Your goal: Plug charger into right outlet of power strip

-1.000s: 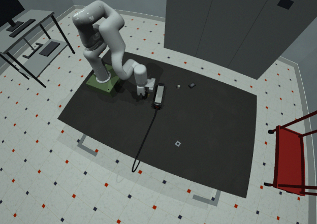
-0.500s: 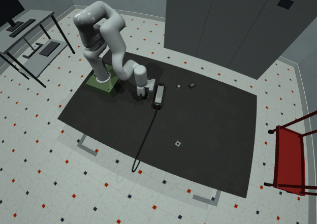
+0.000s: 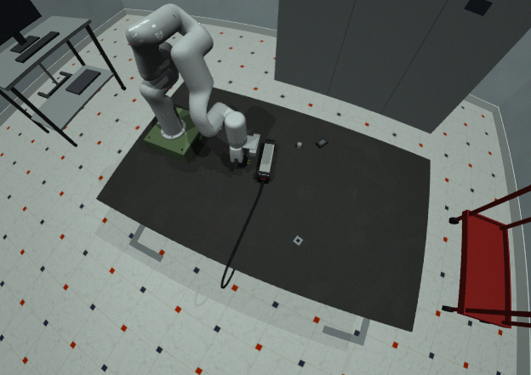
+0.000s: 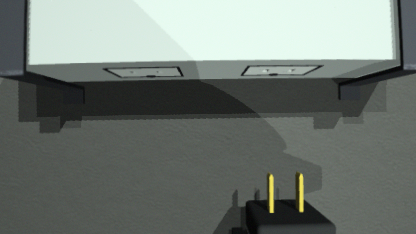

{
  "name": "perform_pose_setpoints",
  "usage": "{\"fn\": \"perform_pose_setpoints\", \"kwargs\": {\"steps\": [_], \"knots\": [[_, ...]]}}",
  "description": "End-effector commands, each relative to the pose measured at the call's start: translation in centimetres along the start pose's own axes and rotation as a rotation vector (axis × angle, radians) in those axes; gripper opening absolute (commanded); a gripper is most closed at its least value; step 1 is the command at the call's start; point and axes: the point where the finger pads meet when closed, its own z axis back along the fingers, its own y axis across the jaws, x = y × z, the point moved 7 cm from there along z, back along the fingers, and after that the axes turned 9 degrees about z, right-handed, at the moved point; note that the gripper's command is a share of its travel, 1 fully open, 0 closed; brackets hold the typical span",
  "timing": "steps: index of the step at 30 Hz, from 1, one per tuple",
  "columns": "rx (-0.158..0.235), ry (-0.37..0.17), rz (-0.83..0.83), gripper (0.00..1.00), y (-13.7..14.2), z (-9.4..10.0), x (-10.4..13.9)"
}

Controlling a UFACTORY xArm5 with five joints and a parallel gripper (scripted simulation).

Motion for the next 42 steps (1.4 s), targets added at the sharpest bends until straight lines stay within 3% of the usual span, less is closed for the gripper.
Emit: {"fn": "perform_pose_setpoints", "kwargs": {"steps": [1, 19, 42], "knots": [[0.001, 0.003, 0.000, 0.00, 0.0, -0.3, -0.1], [0.001, 0.003, 0.000, 0.00, 0.1, -1.4, -0.1], [0.001, 0.003, 0.000, 0.00, 0.1, -1.5, -0.1]]}}
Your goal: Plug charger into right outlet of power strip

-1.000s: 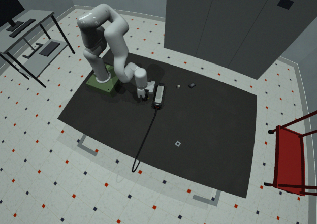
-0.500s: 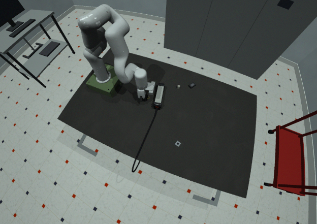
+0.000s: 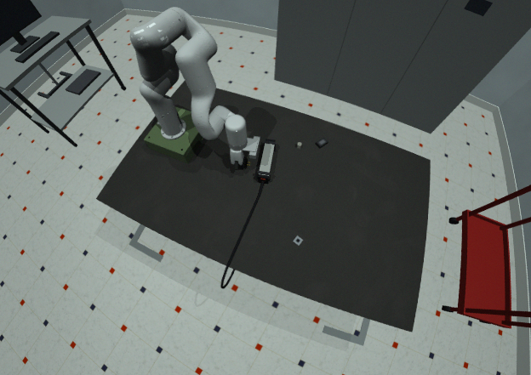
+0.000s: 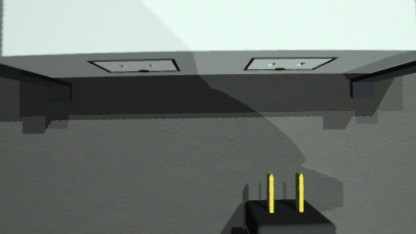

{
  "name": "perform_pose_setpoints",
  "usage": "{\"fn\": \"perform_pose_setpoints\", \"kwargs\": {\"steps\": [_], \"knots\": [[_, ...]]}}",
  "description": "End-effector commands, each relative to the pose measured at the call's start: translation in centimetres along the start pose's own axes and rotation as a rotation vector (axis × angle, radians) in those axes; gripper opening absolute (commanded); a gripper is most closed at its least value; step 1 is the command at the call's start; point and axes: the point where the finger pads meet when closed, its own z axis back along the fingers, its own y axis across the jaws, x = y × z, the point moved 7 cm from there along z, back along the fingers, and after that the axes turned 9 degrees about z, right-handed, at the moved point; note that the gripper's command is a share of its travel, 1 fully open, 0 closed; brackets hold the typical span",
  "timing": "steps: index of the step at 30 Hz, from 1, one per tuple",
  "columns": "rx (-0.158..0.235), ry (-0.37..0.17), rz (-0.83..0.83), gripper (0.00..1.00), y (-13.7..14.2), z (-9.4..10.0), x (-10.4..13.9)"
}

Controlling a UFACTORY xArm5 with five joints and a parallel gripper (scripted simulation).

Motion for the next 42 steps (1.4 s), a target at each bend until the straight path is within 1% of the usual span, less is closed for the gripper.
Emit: {"fn": "perform_pose_setpoints", "kwargs": {"steps": [1, 21, 42], "knots": [[0.001, 0.003, 0.000, 0.00, 0.0, 0.1, -0.1], [0.003, 0.008, 0.000, 0.00, 0.2, 0.1, -0.9], [0.003, 0.008, 0.000, 0.00, 0.6, 0.0, -3.1]]}}
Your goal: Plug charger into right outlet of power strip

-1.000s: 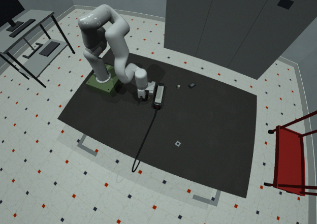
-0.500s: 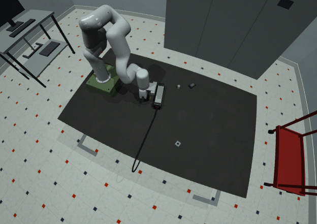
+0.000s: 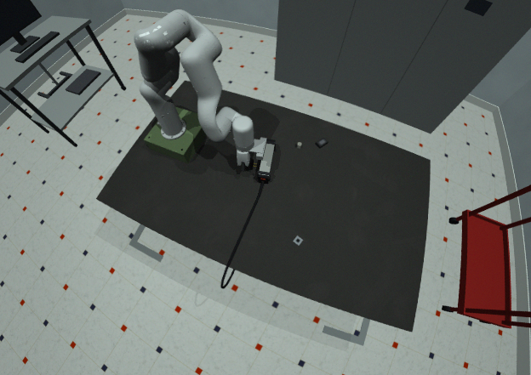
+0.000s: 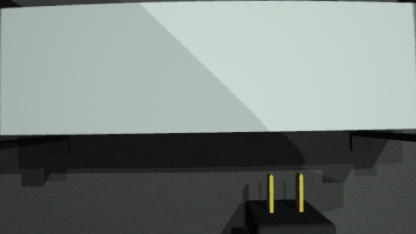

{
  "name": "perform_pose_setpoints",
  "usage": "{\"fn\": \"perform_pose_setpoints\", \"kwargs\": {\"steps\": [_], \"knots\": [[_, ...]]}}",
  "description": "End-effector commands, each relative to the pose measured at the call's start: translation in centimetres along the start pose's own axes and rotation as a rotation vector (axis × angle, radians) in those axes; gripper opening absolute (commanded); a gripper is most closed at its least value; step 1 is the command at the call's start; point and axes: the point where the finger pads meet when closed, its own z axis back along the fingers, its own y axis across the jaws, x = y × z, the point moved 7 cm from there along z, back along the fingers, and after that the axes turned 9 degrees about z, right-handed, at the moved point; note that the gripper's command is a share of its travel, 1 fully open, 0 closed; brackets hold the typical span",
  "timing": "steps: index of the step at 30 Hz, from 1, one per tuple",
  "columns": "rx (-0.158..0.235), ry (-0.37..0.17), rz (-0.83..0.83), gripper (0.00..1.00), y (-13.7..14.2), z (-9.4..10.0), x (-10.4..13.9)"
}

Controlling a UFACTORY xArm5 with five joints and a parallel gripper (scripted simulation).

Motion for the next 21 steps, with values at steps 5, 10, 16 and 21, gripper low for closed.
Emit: {"fn": "perform_pose_setpoints", "kwargs": {"steps": [5, 10, 16, 21], "knots": [[0.001, 0.003, 0.000, 0.00, 0.2, 0.1, -0.8], [0.001, 0.003, 0.000, 0.00, 0.3, 0.1, -1.2], [0.001, 0.003, 0.000, 0.00, 0.3, 0.1, -1.4], [0.001, 0.003, 0.000, 0.00, 0.3, 0.1, -1.5]]}}
